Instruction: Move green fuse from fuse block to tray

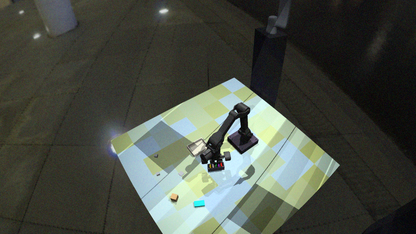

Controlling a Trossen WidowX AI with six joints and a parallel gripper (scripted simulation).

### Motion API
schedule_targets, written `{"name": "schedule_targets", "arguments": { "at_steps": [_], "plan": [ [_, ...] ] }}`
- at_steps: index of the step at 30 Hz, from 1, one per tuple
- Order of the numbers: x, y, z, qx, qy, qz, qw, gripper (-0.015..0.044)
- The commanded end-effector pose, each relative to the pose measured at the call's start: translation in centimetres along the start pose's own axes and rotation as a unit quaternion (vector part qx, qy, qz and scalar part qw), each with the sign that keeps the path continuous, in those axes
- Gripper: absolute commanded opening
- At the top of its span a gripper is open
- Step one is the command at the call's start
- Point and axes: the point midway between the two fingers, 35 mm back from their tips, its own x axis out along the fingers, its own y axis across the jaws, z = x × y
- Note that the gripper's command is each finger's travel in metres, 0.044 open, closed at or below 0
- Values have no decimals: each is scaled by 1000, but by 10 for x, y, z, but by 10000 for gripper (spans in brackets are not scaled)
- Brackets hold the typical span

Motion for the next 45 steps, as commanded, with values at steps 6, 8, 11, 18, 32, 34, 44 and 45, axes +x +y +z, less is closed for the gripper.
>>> {"name": "schedule_targets", "arguments": {
  "at_steps": [6, 8, 11, 18, 32, 34, 44, 45],
  "plan": [
    [-5, 0, 0, 0, -1, 1, 1000, 0],
    [-6, 0, 0, 0, -1, 1, 1000, 0],
    [-7, 0, 0, 0, -1, 1, 1000, 0],
    [-11, 0, 1, 0, -2, 1, 1000, 0],
    [-18, 0, 1, 1, -2, 2, 1000, 0],
    [-18, 0, 1, 1, -2, 2, 1000, 0],
    [-34, 0, 1, 1, -2, 2, 1000, 0],
    [-35, 0, 1, 1, -2, 2, 1000, 0]
  ]
}}
